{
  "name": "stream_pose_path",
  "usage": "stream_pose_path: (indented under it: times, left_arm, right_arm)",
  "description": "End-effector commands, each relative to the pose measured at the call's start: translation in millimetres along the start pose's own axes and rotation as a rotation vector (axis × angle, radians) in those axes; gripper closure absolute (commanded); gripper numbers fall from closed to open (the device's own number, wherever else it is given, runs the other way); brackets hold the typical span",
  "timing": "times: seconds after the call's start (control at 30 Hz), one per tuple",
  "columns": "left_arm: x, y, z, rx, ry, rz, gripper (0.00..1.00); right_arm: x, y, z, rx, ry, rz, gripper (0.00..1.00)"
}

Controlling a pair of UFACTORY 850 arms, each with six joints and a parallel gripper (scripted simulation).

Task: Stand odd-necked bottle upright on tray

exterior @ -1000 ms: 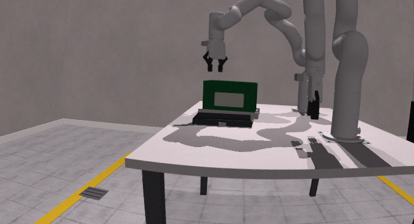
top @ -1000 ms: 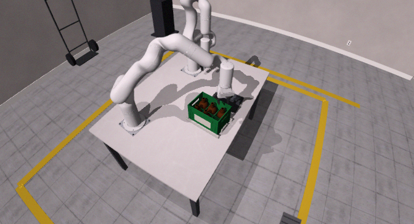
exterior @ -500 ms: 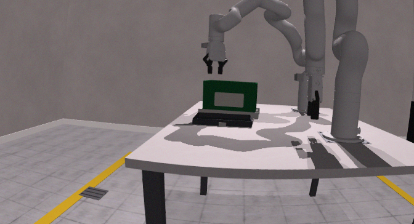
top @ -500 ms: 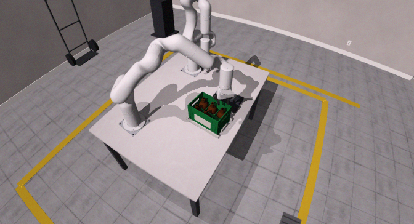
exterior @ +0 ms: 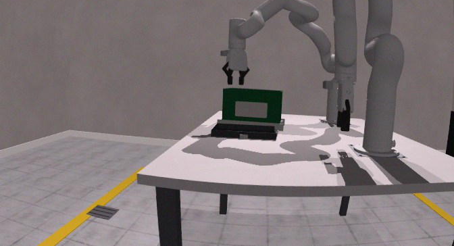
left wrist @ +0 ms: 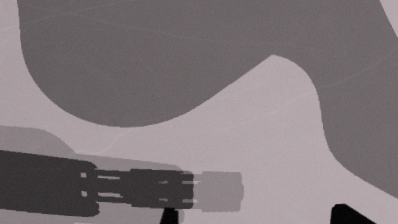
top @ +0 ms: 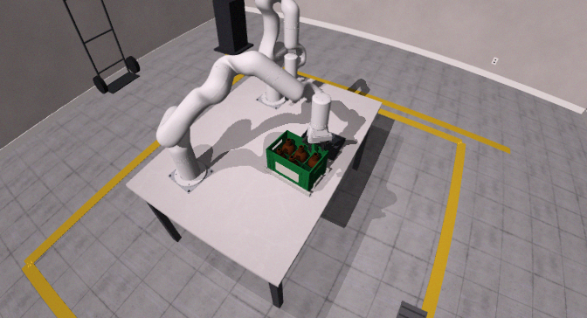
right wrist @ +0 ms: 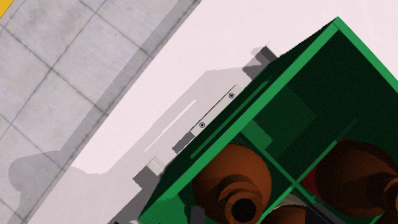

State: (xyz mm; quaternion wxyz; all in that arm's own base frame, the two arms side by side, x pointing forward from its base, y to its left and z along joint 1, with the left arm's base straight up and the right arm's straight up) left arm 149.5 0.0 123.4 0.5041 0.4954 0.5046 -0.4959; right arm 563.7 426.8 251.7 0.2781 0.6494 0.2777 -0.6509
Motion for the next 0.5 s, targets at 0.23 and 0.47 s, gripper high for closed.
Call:
stream_pose_path:
  times: [0.23,0.47]
  left_arm:
    - [-0.1,0.5,0.0,0.0,0.0,0.001,0.0]
    - [-0.1,0.5,0.0,0.0,0.0,0.001,0.0]
  right_arm:
    - [8.9,0.1,-0.8,0.0,0.002,0.0,0.34]
    - [11.3,0.1,-0.8,0.0,0.002,0.0,0.34]
Point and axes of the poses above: on each arm, the point where the finger pads meet when closed, its own x axis out along the fingers, its own z axis across the jaws, y = z × x, the point moved 4 cm from there along -x, back along the fingers, and after that the axes turned 1 degree about -x, right-handed, at the moved point
